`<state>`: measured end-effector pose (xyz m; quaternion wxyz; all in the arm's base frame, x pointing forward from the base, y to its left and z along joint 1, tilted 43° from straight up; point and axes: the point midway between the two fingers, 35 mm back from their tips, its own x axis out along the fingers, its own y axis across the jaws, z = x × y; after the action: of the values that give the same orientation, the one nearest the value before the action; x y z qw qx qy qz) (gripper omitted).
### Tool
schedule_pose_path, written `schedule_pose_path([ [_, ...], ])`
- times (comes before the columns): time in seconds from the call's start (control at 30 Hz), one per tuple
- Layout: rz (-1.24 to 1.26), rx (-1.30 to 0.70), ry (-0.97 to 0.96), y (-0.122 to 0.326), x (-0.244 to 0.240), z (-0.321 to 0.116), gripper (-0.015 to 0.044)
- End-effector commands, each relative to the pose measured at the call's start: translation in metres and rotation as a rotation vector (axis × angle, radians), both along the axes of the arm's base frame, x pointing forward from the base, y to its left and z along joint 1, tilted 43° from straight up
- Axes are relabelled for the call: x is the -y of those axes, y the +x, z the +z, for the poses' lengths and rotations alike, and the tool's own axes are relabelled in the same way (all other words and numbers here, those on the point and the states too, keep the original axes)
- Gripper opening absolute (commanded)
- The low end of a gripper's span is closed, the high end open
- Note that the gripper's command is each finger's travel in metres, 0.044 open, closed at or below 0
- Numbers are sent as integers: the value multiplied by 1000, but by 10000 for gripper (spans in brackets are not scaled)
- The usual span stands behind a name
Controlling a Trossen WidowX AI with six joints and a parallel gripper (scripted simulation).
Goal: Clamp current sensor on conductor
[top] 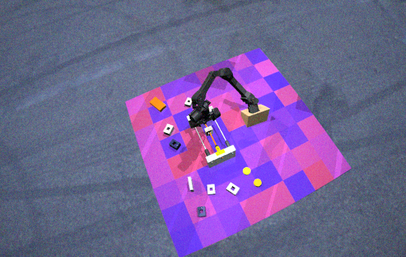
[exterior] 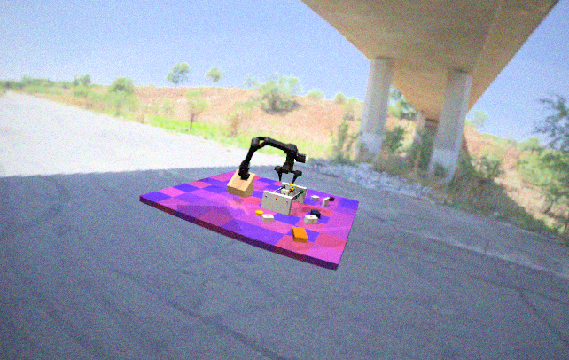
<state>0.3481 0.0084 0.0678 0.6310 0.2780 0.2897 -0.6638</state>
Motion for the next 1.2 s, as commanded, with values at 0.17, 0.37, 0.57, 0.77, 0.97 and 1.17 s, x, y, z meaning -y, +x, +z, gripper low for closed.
schedule_pose_path([
  [0.17,-5,1,2,0,0,0,440],
  [0.37,-5,1,2,0,0,0,440],
  [0.57,-5,1,2,0,0,0,440],
  [0.77,224,-50,-109,-15,-20,-18,440],
  [0.97,593,-127,-324,-49,-45,-41,440],
  [1.17,929,-187,-576,-90,-56,-51,440],
])
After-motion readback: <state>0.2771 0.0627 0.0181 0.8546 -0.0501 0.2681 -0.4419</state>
